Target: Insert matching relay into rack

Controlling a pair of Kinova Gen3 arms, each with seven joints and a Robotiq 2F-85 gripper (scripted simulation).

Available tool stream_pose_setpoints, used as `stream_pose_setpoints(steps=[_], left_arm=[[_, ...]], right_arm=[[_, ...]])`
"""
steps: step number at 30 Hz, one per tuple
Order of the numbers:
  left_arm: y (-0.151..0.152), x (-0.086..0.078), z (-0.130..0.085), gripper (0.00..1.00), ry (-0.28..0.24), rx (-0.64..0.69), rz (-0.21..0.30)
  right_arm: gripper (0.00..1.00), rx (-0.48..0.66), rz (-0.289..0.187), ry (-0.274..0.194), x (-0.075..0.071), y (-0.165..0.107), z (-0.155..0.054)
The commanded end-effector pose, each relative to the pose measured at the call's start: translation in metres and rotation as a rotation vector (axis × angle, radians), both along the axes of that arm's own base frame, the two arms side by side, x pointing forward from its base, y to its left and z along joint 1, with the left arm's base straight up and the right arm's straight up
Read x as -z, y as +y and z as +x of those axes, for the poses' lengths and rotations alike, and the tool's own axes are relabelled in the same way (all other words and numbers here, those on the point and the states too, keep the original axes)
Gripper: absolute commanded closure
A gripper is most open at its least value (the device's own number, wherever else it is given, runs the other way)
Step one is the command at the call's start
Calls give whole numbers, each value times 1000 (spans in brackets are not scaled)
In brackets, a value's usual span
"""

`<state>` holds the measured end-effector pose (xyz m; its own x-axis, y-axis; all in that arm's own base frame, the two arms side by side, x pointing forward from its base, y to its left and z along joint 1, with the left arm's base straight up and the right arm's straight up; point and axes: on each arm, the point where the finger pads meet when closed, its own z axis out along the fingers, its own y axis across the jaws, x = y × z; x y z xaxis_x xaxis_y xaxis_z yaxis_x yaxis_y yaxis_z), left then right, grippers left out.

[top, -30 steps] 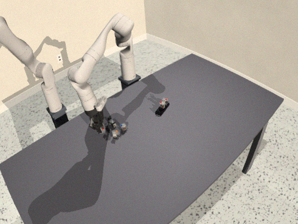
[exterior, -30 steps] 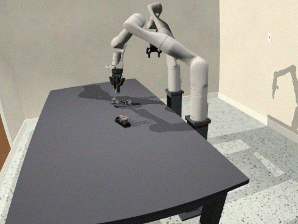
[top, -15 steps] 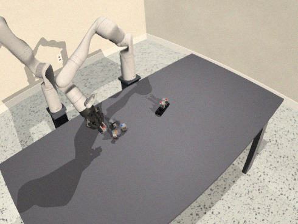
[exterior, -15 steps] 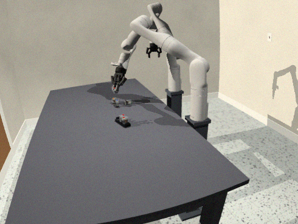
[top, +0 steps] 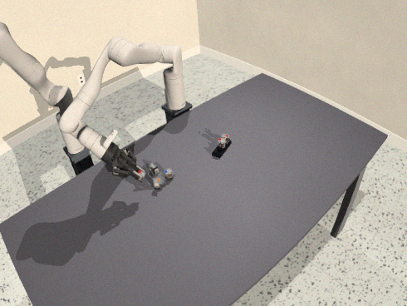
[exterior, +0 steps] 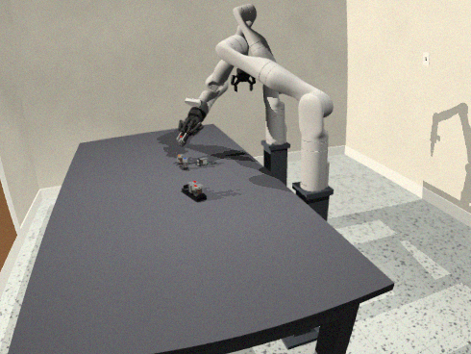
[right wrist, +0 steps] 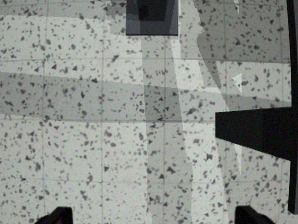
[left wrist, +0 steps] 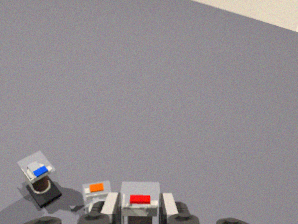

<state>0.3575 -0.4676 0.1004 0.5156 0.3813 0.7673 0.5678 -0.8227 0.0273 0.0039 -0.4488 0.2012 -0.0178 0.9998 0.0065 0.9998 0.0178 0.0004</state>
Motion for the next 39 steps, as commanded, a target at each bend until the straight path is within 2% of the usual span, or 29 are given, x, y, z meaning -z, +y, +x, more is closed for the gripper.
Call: stream_pose_setpoints(steps=[1,5,8,13,19,22,25,30,39], left_arm=[[-8,7,-12,720,-69,14,57],[-7,8,-12,720,-98,19,95],[-9,7,-12,720,-166,14,122],[-9,7,-12,720,-244,18,185],[-8,8,-13,720,-316,16,240],[-7,9,-14,720,-320,12,248],[-8,8,-13,720,-353,16,265],[-8,10,-14,720,-375,15,282],[-9,11,-14,720,-390,18,287]], right_arm=[[2,15,-7,0,1,-1,-2],[2,15,-7,0,1,-1,-2],[2,15,-7,0,1,-1,-2],[2,15,-7,0,1,-1,-2],[2,15,-7,0,1,-1,-2],[2,15,-7,0,1,-1,-2],[2,15,-7,0,1,-1,-2],[2,15,-7,0,1,-1,-2],[2,15,-7,0,1,-1,-2]])
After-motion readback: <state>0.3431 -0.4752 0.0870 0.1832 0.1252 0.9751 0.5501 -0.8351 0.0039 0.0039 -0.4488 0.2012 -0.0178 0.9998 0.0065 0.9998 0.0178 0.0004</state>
